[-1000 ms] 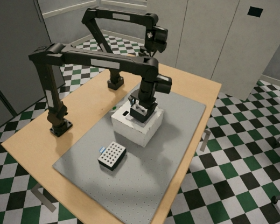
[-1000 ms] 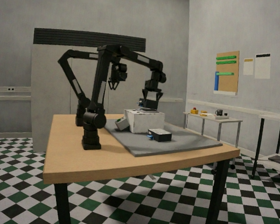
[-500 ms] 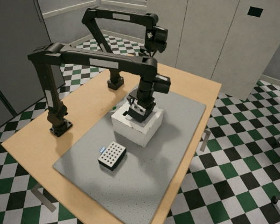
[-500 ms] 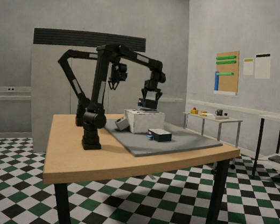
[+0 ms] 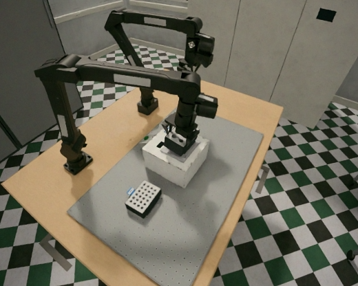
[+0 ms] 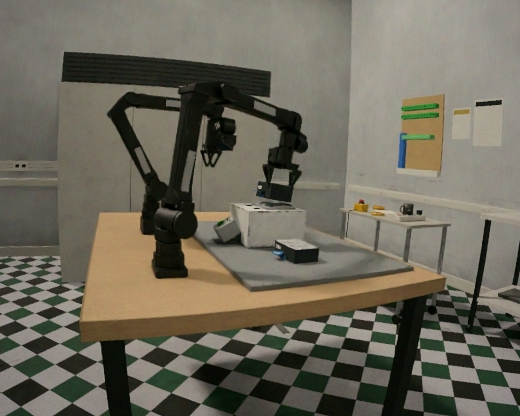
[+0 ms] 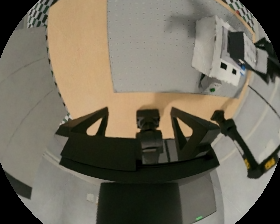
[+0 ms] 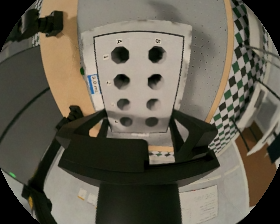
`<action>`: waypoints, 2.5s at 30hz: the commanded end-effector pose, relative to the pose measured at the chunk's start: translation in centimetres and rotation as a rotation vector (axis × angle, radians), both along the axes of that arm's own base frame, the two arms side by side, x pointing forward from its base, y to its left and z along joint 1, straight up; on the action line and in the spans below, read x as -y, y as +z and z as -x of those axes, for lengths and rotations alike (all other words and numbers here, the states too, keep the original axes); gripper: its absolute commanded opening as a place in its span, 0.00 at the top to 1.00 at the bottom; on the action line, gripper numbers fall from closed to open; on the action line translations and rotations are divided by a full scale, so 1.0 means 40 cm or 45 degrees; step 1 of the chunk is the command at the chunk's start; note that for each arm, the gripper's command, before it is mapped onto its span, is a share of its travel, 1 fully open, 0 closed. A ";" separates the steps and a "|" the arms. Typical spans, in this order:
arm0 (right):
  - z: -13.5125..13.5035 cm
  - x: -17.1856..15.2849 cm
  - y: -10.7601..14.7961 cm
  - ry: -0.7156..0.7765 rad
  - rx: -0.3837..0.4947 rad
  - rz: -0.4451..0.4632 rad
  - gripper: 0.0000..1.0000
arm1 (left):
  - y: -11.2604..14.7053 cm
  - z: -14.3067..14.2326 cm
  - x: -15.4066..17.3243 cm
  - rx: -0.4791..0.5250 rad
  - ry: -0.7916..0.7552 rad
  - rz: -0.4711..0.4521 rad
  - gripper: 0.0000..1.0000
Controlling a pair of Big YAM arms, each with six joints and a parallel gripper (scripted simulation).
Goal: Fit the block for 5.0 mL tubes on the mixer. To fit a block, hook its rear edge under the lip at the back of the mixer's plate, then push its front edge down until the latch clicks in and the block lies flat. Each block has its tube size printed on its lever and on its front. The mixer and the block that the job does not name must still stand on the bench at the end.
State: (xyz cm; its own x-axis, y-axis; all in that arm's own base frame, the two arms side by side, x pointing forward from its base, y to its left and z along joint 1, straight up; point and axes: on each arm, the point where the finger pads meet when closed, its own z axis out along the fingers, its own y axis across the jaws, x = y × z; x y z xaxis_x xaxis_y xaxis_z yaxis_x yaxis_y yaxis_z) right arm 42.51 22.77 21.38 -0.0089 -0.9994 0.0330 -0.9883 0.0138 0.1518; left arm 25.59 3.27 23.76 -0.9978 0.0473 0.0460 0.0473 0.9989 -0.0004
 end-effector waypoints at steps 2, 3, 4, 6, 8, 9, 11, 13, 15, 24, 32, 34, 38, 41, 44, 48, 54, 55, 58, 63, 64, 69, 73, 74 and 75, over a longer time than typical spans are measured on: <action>-0.052 -0.023 0.105 -0.008 0.123 -0.073 1.00 | 0.074 -0.053 -0.014 0.119 0.020 -0.014 0.00; -0.054 -0.024 0.100 -0.008 0.120 -0.072 1.00 | 0.075 -0.053 -0.014 0.120 0.020 -0.014 0.00; -0.056 -0.025 0.094 -0.008 0.116 -0.071 1.00 | 0.076 -0.054 -0.014 0.121 0.020 -0.014 0.00; -0.056 -0.025 0.094 -0.008 0.116 -0.071 1.00 | 0.076 -0.054 -0.014 0.121 0.020 -0.014 0.00; -0.058 -0.027 0.083 -0.007 0.109 -0.067 1.00 | 0.070 -0.051 -0.013 0.114 0.020 -0.013 0.00; -0.058 -0.027 0.074 -0.007 0.101 -0.063 1.00 | 0.066 -0.048 -0.013 0.109 0.020 -0.013 0.00; -0.055 -0.026 0.060 -0.006 0.089 -0.056 1.00 | 0.058 -0.044 -0.012 0.099 0.020 -0.011 0.00; -0.049 -0.023 0.058 -0.006 0.088 -0.056 1.00 | 0.050 -0.040 -0.012 0.089 0.020 -0.010 0.00; -0.042 -0.020 0.061 -0.006 0.091 -0.059 1.00 | 0.042 -0.035 -0.011 0.079 0.020 -0.009 0.00; -0.011 -0.005 0.070 -0.003 0.077 -0.051 1.00 | 0.016 -0.019 -0.009 0.044 0.020 -0.004 0.00; 0.000 0.000 0.084 -0.001 0.088 -0.055 1.00 | 0.005 -0.012 -0.008 0.031 0.020 -0.002 0.00; -0.004 -0.002 0.095 0.009 0.101 -0.066 1.00 | 0.003 -0.011 -0.008 0.028 0.020 -0.002 0.00; -0.012 -0.007 0.114 0.015 0.123 -0.076 1.00 | -0.001 -0.009 -0.007 0.024 0.020 -0.001 0.00; -0.014 -0.008 0.117 0.016 0.128 -0.078 1.00 | -0.002 -0.008 -0.007 0.022 0.020 -0.001 0.00; -0.023 -0.013 0.120 0.017 0.147 -0.088 1.00 | 0.003 -0.011 -0.007 0.028 0.020 -0.001 0.00; -0.018 -0.011 0.096 0.018 0.129 -0.078 1.00 | 0.018 -0.021 -0.009 0.048 0.020 -0.004 0.00; -0.001 -0.003 0.044 0.019 0.055 -0.041 1.00 | 0.041 -0.035 -0.010 0.078 0.020 -0.007 0.00; 0.001 -0.002 0.039 0.019 0.045 -0.036 1.00 | 0.045 -0.038 -0.011 0.083 0.020 -0.008 0.00; 0.000 -0.003 0.034 0.019 0.041 -0.034 1.00 | 0.049 -0.040 -0.011 0.088 0.020 -0.008 0.00; -0.011 -0.009 0.000 0.020 0.032 -0.029 1.00 | 0.060 -0.046 -0.012 0.101 0.020 -0.010 0.00; -0.012 -0.010 -0.004 0.020 0.029 -0.028 1.00 | 0.061 -0.047 -0.012 0.103 0.019 -0.010 0.00; -0.019 -0.016 0.023 0.015 0.054 -0.024 1.00 | 0.065 -0.049 -0.012 0.109 0.019 -0.011 0.00; -0.018 -0.019 0.048 0.007 0.073 -0.033 1.00 | 0.068 -0.051 -0.012 0.112 0.019 -0.011 0.00; -0.018 -0.019 0.048 0.007 0.073 -0.033 1.00 | 0.068 -0.051 -0.012 0.112 0.019 -0.011 0.00; -0.019 -0.020 0.054 0.007 0.081 -0.037 1.00 | 0.069 -0.052 -0.012 0.113 0.019 -0.011 0.00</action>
State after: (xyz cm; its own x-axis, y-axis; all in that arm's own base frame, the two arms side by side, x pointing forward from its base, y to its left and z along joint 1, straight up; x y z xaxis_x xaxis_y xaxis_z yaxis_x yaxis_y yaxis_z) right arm 42.62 22.78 20.01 -0.0062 -0.9992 0.0393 -0.9877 0.0123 0.1560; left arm 25.61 3.27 23.75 -0.9979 0.0473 0.0454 0.0473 0.9989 -0.0003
